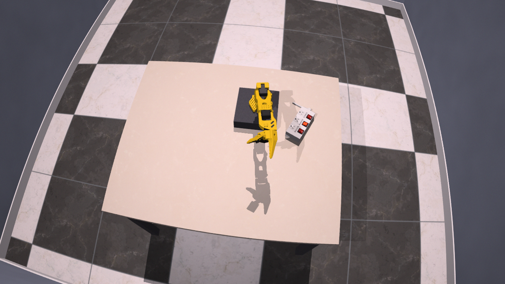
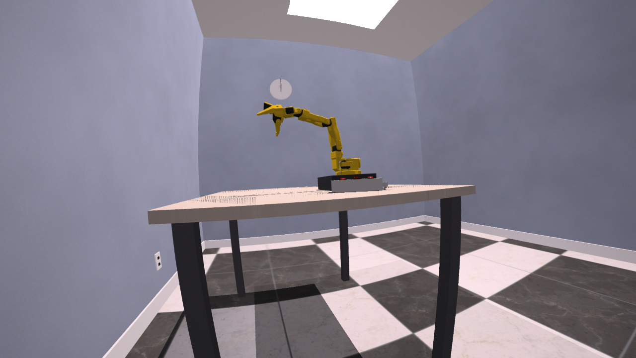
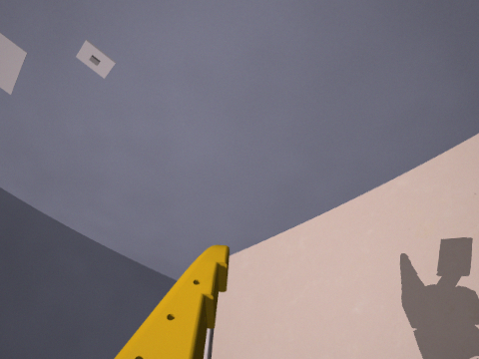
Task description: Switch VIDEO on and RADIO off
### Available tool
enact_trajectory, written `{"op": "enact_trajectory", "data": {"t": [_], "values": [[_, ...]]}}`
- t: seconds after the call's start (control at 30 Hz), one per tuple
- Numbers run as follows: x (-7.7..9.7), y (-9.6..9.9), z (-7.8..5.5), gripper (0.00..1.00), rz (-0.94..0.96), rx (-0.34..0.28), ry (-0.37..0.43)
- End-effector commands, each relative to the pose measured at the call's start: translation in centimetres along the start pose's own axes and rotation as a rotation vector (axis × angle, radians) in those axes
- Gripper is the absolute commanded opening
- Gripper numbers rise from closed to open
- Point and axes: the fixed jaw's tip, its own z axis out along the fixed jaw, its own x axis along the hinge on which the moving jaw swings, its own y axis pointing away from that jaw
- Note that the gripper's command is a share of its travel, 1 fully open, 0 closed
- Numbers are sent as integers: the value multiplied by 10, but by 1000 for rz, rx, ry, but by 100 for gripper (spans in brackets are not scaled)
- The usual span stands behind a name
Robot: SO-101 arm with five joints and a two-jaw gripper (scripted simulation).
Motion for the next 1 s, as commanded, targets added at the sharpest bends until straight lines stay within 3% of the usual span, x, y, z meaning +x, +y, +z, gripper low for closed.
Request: {"op": "enact_trajectory", "data": {"t": [0.0,0.5,0.53,0.97], "values": [[-1,1,-1,100,1,-4,-4],[-1,1,-1,100,1,-4,-4],[-1,1,-1,0,1,-4,-4],[2,3,-2,0,-25,-4,10]]}}
